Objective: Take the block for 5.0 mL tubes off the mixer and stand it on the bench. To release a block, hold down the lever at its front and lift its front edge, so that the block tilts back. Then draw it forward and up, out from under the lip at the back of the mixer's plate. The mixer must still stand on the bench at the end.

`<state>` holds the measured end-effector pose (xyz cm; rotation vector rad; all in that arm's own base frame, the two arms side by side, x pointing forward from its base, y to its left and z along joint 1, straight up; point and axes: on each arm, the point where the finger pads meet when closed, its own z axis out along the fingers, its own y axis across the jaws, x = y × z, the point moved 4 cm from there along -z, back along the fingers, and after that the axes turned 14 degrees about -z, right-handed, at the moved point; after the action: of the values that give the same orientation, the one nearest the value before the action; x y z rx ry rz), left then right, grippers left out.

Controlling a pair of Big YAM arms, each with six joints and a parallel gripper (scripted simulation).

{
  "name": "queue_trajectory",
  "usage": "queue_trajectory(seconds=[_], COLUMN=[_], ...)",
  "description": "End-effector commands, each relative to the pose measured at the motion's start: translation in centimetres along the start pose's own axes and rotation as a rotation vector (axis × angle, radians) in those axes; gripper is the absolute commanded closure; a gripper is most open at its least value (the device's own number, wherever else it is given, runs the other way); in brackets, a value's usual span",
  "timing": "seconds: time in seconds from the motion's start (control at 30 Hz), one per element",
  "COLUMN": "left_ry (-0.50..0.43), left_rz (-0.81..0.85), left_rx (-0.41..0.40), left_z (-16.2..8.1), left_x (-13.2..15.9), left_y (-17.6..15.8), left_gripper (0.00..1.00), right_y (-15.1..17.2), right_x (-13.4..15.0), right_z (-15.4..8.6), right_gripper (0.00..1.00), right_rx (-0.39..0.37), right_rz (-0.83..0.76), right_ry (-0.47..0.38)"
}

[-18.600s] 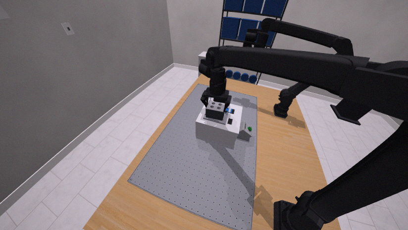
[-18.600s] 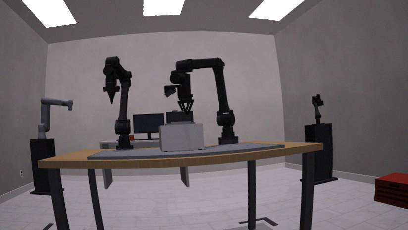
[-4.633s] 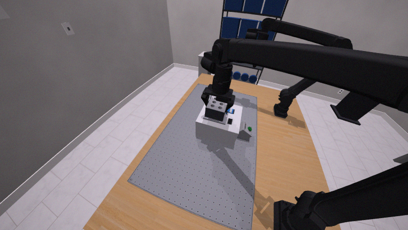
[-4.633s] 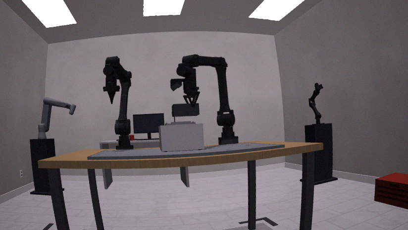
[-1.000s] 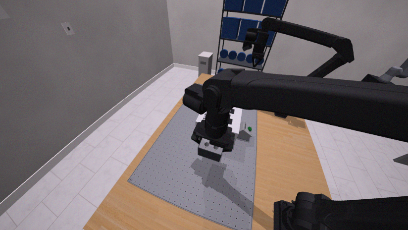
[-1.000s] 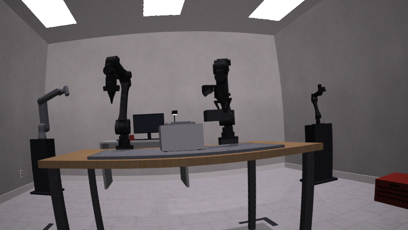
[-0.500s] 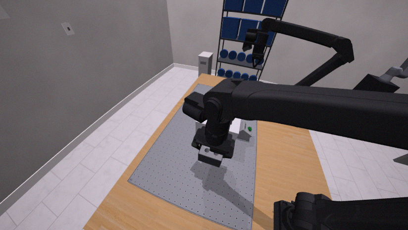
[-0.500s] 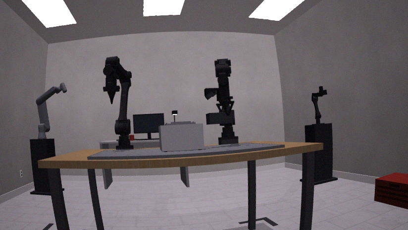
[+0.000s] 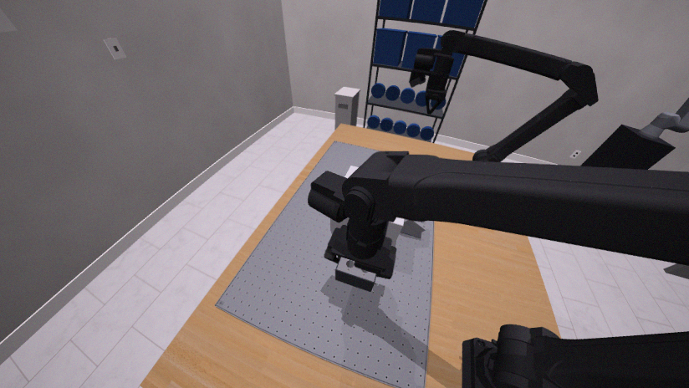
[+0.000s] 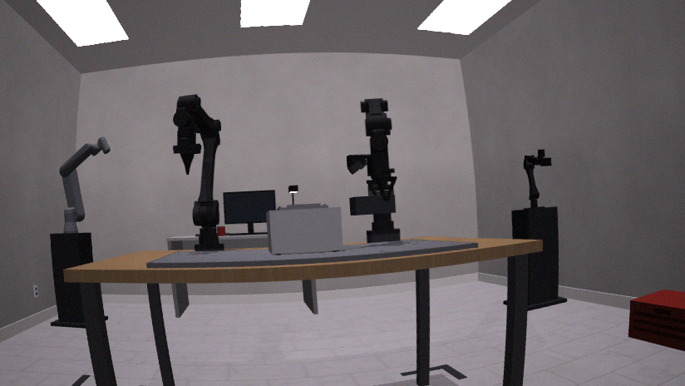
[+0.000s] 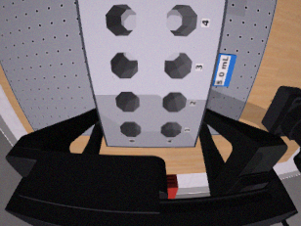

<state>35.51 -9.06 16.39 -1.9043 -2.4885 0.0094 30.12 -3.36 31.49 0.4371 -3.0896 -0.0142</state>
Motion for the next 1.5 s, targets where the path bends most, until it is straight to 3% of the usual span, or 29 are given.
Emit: queue_trajectory(seconds=[0.0,0.23,0.57,1.1,1.47], left_ry=[-0.058,-0.069,-0.041,-0.060,-0.070], left_rz=[0.003,0.010,0.005,0.003,-0.008], left_rx=[-0.081,-0.097,-0.055,-0.111,-0.121], left_z=[-2.7,-2.9,0.5,-2.5,-2.2], left_x=[0.2,0.1,1.7,0.2,0.8], left_y=[1.3,1.6,1.5,2.0,3.5], left_gripper=[1.00,1.00,1.00,1.00,1.00], right_y=[-0.2,-0.3,-0.3,-0.3,-0.1], right_x=[-1.1,-1.2,-1.3,-1.3,-0.8], right_z=[-2.2,-2.4,-2.8,-2.9,-1.5], right_gripper=[1.00,1.00,1.00,1.00,1.00], right_rx=[0.025,0.027,0.032,0.033,0.020], right_rz=[-0.001,-0.001,-0.001,-0.002,-0.002], right_ry=[-0.053,-0.059,-0.072,-0.076,-0.045])
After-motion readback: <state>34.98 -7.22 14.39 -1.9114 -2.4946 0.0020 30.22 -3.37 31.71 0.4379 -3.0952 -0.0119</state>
